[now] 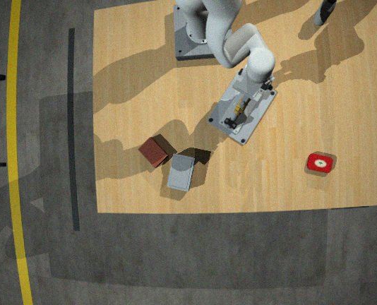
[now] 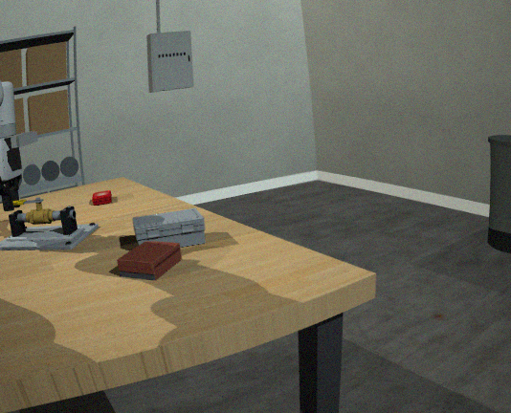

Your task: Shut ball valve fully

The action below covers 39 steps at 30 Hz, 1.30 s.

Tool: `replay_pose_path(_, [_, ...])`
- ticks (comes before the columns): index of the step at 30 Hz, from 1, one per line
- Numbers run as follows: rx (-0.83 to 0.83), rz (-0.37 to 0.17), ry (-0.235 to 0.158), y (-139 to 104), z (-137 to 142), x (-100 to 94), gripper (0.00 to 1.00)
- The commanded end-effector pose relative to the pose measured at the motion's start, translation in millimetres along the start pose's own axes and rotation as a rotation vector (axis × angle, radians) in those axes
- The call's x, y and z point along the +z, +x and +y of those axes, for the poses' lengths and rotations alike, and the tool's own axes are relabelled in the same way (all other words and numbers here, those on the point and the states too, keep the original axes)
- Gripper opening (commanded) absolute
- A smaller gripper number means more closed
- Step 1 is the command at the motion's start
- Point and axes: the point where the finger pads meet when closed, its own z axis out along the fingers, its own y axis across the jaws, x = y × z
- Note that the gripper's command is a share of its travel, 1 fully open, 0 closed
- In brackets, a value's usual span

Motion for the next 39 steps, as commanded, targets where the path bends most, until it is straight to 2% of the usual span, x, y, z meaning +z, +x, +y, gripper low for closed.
replay_pose_path(1, [0.001,-0.001,-0.002,-0.1,0.9,0.3,0.0])
replay_pose_path(39, [0.015,-0.001,-0.002,0.1,-0.2,0.3,0.0])
